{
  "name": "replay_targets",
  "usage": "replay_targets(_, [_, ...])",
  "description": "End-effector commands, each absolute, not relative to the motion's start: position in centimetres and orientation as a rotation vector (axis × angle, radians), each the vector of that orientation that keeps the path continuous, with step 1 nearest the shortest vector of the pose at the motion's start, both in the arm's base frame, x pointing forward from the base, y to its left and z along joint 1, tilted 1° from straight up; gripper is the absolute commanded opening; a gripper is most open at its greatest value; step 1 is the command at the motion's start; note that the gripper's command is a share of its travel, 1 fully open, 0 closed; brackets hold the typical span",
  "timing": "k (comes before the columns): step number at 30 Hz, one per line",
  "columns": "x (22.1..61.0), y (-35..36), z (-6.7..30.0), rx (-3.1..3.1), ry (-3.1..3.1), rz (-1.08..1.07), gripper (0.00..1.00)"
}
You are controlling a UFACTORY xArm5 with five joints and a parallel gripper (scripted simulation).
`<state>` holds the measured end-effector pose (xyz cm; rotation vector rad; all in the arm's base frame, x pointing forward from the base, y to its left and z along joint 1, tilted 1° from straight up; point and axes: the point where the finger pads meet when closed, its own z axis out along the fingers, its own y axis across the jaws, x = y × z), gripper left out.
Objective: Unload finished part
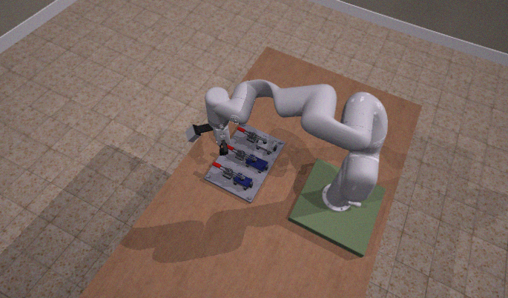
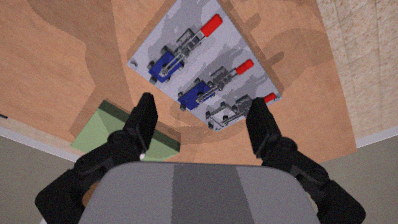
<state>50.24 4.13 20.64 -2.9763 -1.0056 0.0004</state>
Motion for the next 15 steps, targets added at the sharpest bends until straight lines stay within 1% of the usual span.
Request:
replay_targets(1, [49.9,3.0,20.7,-2.995,-0.953,-0.006,1.0])
replay_targets(3, [48.7,0.0,20.4,-3.037,-0.806,-0.004,1.0])
replay_targets(11, [45.4,-6.0,19.6,-3.105,-0.476,0.0,1.0])
replay_targets(13, [45.4,-6.0,19.6,-3.105,-0.476,0.0,1.0])
replay_targets(14, [43.8,-8.1,19.2,-3.122,-0.345,0.001,1.0])
replay_targets(15, [43.5,-8.5,19.1,-3.126,-0.315,0.001,1.0])
